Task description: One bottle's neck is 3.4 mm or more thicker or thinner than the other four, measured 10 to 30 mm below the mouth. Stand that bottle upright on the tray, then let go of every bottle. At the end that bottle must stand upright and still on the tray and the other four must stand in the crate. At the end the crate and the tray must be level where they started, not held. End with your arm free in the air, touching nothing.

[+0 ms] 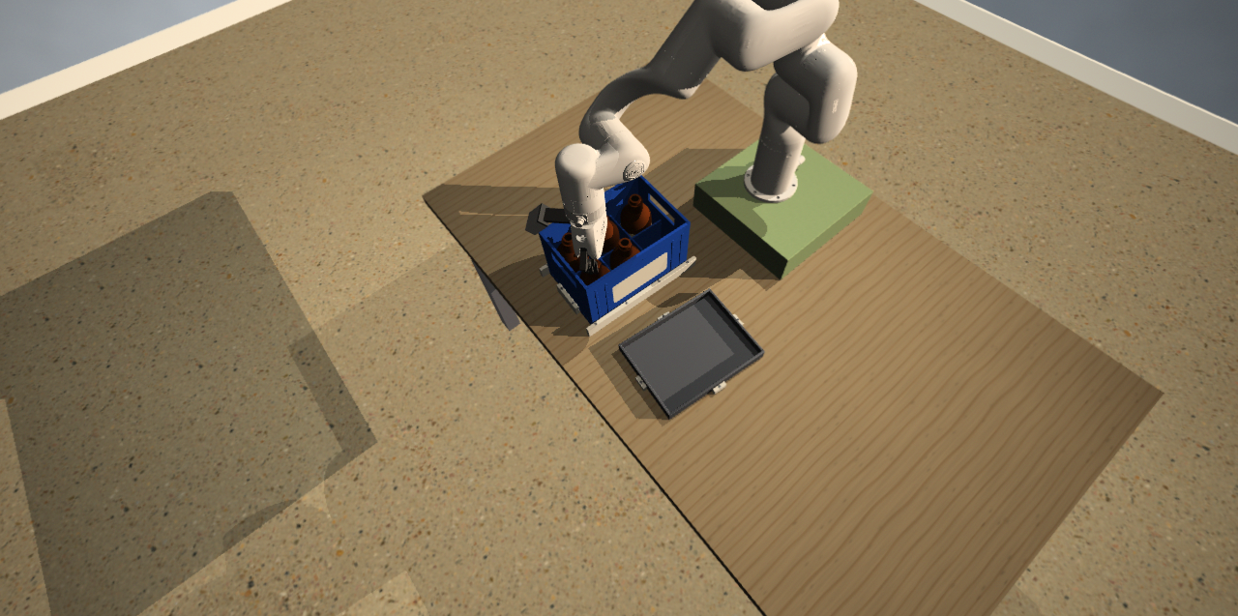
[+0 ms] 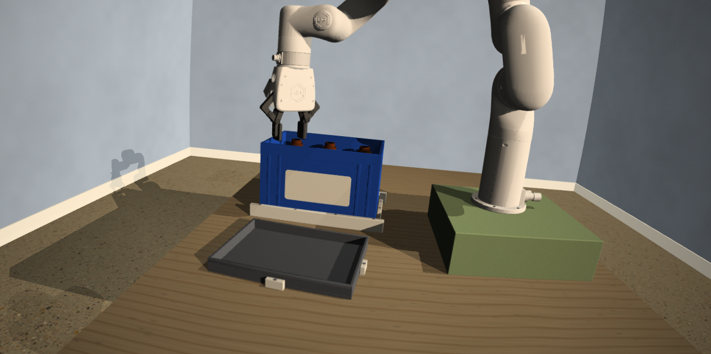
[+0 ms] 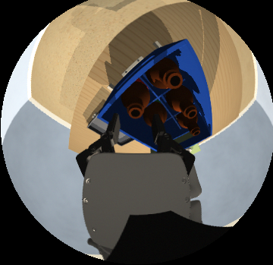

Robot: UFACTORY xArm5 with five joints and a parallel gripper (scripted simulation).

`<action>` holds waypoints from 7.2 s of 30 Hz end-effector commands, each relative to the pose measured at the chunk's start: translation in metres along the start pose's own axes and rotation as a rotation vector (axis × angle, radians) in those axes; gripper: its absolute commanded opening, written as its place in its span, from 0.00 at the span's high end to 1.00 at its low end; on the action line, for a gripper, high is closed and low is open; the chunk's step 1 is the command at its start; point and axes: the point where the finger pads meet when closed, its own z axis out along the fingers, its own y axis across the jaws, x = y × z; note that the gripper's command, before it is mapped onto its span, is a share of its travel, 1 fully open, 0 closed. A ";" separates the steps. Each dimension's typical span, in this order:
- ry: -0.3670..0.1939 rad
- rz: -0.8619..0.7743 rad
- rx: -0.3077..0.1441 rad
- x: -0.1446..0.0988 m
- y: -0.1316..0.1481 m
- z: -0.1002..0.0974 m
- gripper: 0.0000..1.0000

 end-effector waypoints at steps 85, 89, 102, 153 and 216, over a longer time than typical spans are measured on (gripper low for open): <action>0.003 0.000 0.003 0.001 -0.001 0.037 1.00; 0.003 0.000 0.003 0.001 -0.001 0.037 1.00; 0.003 0.000 0.003 0.001 -0.001 0.037 1.00; 0.003 0.000 0.003 0.001 -0.001 0.029 0.35; 0.003 0.000 0.003 0.001 0.000 -0.047 1.00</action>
